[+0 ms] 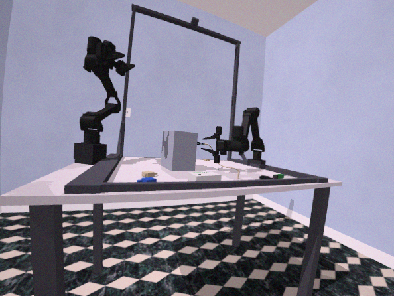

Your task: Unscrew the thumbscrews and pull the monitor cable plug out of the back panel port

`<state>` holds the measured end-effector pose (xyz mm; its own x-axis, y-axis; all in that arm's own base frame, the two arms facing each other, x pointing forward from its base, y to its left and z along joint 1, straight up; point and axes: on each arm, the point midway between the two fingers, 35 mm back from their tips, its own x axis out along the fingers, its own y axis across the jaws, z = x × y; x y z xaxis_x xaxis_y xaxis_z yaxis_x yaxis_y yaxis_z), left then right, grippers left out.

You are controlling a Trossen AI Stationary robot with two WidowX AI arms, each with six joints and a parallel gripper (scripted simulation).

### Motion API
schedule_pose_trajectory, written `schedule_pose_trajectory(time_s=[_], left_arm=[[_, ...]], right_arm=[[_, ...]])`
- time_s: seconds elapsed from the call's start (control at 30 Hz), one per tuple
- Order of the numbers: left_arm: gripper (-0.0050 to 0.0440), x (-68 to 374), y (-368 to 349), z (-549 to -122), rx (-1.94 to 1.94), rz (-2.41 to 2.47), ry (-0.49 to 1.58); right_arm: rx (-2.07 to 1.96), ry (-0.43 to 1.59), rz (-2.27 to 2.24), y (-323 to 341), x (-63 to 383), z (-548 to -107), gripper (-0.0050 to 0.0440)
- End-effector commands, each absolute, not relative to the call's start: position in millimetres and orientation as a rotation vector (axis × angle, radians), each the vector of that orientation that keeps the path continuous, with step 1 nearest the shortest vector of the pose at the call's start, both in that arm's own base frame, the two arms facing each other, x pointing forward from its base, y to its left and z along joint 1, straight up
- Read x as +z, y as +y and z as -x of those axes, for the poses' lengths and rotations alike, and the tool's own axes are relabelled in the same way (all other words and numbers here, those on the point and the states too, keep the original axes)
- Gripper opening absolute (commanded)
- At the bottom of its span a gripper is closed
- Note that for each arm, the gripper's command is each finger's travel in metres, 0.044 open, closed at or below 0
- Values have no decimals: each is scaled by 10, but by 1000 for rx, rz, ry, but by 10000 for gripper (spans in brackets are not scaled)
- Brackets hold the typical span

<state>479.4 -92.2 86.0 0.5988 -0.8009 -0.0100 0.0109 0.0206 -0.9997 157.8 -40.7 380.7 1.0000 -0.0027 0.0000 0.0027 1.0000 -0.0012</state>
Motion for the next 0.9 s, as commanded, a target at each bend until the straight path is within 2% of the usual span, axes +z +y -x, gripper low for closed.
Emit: schedule_pose_trajectory(time_s=[0.0, 0.2, 0.23, 0.57, 0.87], left_arm=[[288, 961, -919, -4816, -736, 1416, 705], [432, 961, -919, -4816, -736, 1416, 705], [440, 961, -919, -4816, -736, 1416, 705], [440, 967, -920, -4825, -731, 1402, 701], [440, 1094, -940, -4910, -652, 1091, 637]], right_arm=[[0, -1, 5, -394, 3833, -1576, 440], [0, -1, 5, -394, 3833, -1576, 440], [0, -1, 5, -394, 3833, -1576, 440], [0, -1, 5, -394, 3833, -1576, 440], [0, -1, 5, -394, 3833, -1576, 440]])
